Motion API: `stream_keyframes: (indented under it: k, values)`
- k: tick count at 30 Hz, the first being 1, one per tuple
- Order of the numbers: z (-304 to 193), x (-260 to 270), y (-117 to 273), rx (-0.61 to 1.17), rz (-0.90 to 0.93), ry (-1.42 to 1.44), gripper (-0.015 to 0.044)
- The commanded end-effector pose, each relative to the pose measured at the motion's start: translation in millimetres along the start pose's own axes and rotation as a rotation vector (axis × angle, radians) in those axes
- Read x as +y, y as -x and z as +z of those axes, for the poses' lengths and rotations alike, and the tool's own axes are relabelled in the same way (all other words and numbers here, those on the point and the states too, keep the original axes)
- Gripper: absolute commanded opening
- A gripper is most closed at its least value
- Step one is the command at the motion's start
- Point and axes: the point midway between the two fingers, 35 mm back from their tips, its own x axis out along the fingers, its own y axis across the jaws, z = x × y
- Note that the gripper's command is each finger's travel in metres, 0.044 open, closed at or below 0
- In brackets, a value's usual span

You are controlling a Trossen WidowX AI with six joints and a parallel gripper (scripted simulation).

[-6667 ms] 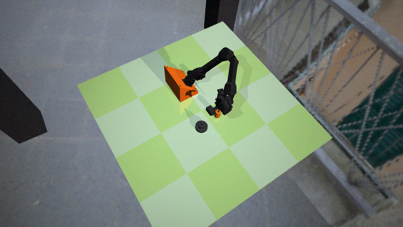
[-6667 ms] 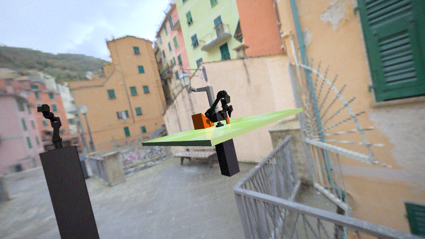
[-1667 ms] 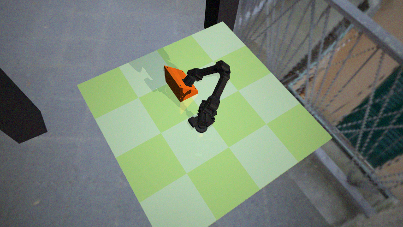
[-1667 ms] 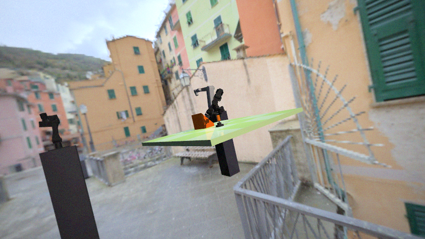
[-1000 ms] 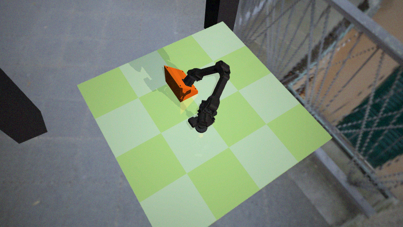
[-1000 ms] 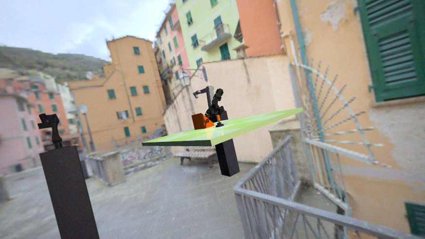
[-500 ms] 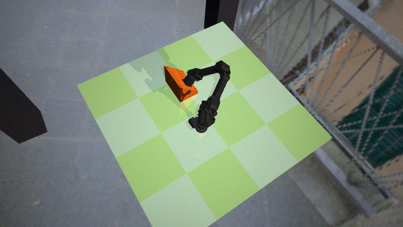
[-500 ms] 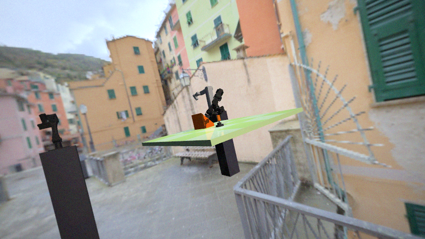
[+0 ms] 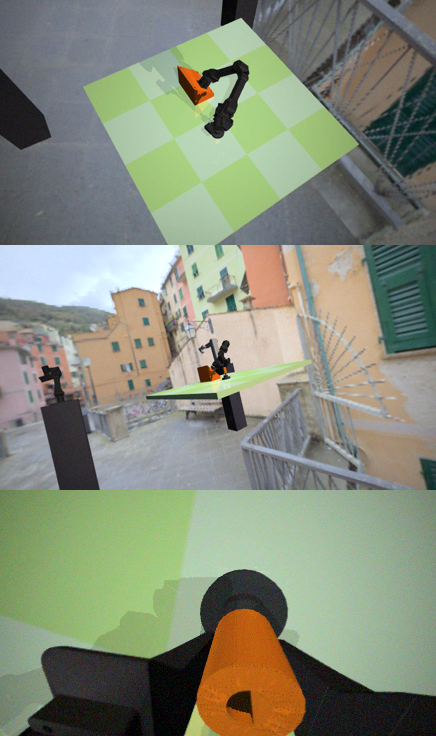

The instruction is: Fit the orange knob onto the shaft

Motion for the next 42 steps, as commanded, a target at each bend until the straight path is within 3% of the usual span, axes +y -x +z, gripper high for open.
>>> stream_keyframes:
  k: [1,29,36,42]
  values:
    - [-3.5,-1.0,-0.5,-0.001,-0.003,0.028,0.0]
    - [1.5,-0.1,1.2,-0.001,-0.003,0.028,0.0]
    - [3.4,0.2,2.6,-0.001,-0.003,0.228,0.0]
    - [5.8,-1.7,1.6,-0.001,-0.003,0.238,0.0]
